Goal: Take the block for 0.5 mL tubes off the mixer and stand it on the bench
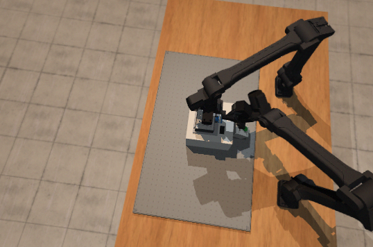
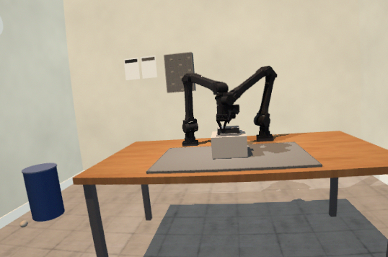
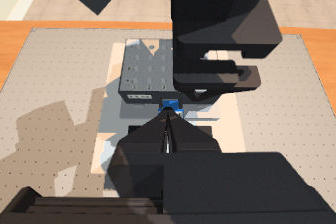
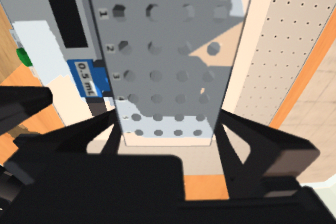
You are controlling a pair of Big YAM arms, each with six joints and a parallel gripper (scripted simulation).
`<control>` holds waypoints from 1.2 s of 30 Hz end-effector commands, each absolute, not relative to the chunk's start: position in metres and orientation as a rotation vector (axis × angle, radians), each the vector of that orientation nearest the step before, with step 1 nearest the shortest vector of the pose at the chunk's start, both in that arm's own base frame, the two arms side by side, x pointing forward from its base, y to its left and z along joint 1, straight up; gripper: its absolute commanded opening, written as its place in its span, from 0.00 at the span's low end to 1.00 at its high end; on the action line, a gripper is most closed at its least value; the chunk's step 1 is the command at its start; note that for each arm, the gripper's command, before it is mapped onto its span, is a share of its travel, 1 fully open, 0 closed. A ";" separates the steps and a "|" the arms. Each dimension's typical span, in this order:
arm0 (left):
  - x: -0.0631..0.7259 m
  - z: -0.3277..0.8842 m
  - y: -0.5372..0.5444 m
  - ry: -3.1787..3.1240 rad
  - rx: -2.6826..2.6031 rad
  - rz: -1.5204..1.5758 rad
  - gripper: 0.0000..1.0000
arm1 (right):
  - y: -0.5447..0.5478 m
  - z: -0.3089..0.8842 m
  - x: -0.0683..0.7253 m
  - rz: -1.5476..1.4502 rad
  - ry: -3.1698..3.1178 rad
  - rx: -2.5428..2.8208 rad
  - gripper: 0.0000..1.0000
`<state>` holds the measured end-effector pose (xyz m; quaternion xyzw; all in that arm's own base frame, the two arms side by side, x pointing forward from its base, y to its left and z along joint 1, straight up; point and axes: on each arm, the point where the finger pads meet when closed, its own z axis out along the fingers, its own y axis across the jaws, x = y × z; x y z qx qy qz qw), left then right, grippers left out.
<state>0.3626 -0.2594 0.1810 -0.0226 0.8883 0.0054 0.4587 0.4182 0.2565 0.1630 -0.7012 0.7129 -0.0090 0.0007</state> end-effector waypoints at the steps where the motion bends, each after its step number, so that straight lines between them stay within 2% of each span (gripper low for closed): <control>1: 0.363 0.172 -0.257 2.188 -0.063 0.021 0.00 | 0.266 0.179 0.429 -0.034 2.212 -2.183 0.00; 36: 0.374 0.166 -0.259 2.188 -0.082 0.009 0.00 | 0.266 0.179 0.429 -0.034 2.212 -2.183 0.00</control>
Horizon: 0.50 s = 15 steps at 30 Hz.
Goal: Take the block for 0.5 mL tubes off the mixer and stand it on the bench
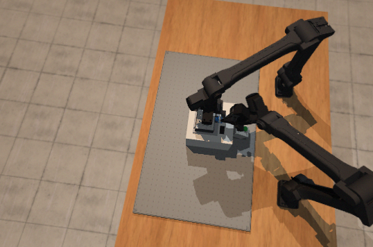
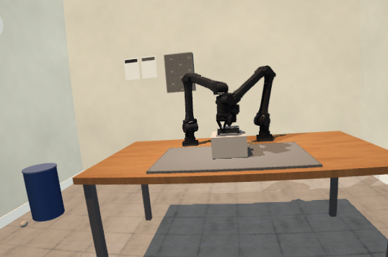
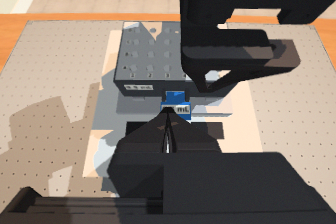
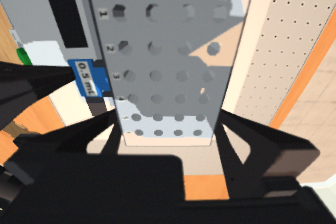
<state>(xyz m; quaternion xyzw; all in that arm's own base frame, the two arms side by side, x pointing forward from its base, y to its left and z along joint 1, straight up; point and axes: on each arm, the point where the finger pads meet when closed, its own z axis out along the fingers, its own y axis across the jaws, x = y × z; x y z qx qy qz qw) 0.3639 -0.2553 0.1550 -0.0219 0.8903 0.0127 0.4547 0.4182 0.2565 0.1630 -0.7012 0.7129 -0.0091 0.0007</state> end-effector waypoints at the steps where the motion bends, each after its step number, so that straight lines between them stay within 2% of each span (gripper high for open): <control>1: 0.374 0.166 -0.259 2.188 -0.082 0.009 0.00 | 0.266 0.179 0.429 -0.034 2.212 -2.183 0.00; 15: 0.373 0.161 -0.260 2.195 -0.085 0.014 0.00 | 0.266 0.179 0.429 -0.034 2.212 -2.183 0.00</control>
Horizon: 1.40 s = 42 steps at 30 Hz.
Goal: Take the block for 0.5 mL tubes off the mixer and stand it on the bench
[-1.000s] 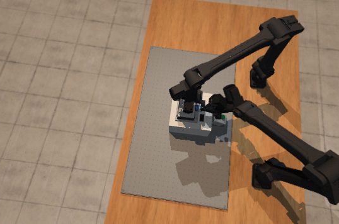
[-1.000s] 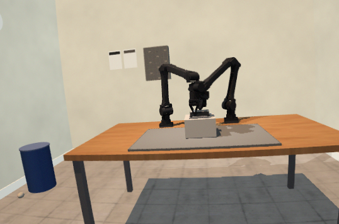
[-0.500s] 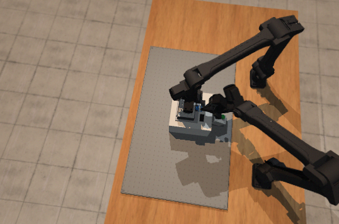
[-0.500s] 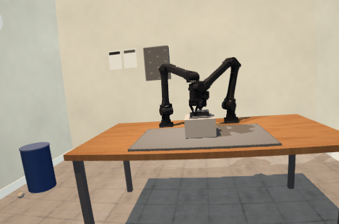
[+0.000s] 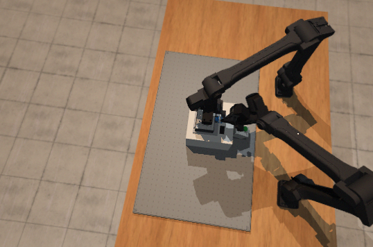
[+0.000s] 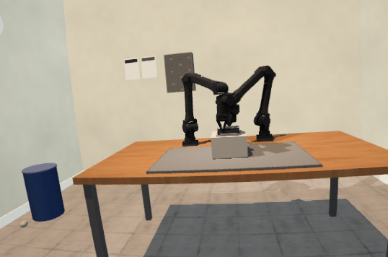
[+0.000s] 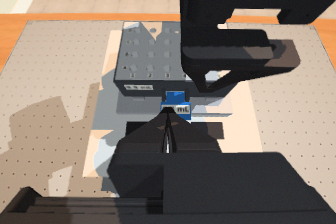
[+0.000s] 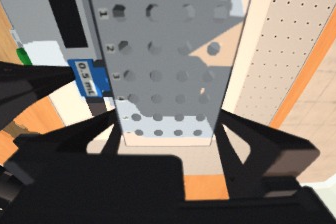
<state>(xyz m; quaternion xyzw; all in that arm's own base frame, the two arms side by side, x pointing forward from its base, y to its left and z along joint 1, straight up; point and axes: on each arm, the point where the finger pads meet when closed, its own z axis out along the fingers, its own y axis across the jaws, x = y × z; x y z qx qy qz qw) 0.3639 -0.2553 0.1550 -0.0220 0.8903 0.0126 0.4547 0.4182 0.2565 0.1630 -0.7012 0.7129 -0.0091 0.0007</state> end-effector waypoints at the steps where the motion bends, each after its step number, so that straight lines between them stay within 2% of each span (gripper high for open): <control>1: 0.373 0.161 -0.260 2.195 -0.085 0.014 0.00 | 0.266 0.179 0.429 -0.034 2.212 -2.183 0.00; 42: 0.372 0.151 -0.259 2.202 -0.079 0.022 0.00 | 0.266 0.179 0.429 -0.034 2.212 -2.183 0.00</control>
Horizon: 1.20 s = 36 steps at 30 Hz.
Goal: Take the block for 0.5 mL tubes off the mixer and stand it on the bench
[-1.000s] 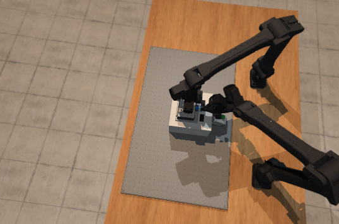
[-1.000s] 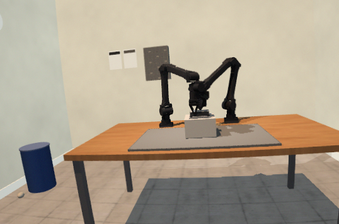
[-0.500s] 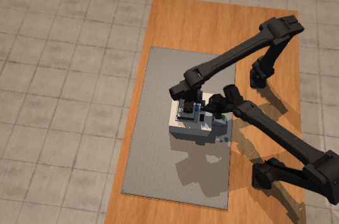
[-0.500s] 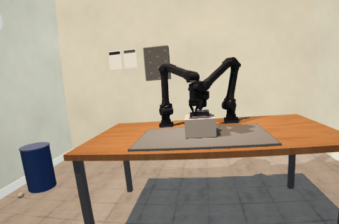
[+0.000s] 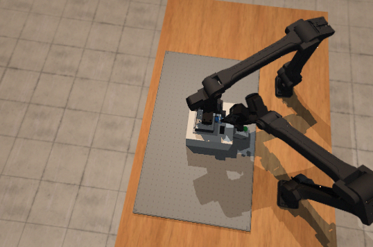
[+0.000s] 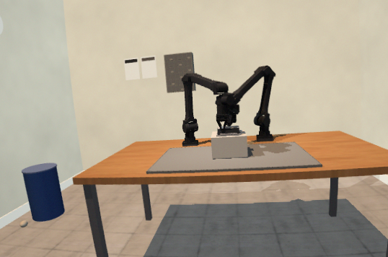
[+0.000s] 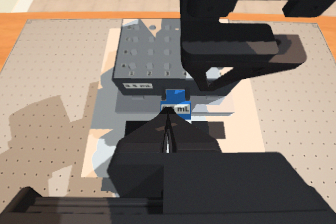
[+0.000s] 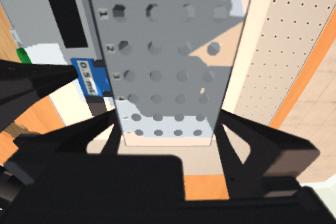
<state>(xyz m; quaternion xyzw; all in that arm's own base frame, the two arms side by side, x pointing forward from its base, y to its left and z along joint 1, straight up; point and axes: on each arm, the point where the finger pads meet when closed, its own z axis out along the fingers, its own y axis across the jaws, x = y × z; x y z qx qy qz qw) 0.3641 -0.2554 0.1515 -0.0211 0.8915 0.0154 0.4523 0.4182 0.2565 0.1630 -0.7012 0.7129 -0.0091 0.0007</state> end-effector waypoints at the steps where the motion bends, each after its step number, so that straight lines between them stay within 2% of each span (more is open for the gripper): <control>1: 0.372 0.150 -0.259 2.202 -0.079 0.022 0.00 | 0.266 0.179 0.429 -0.034 2.212 -2.183 0.00; 36: 0.369 0.141 -0.256 2.209 -0.073 0.031 0.00 | 0.266 0.179 0.429 -0.034 2.212 -2.183 0.00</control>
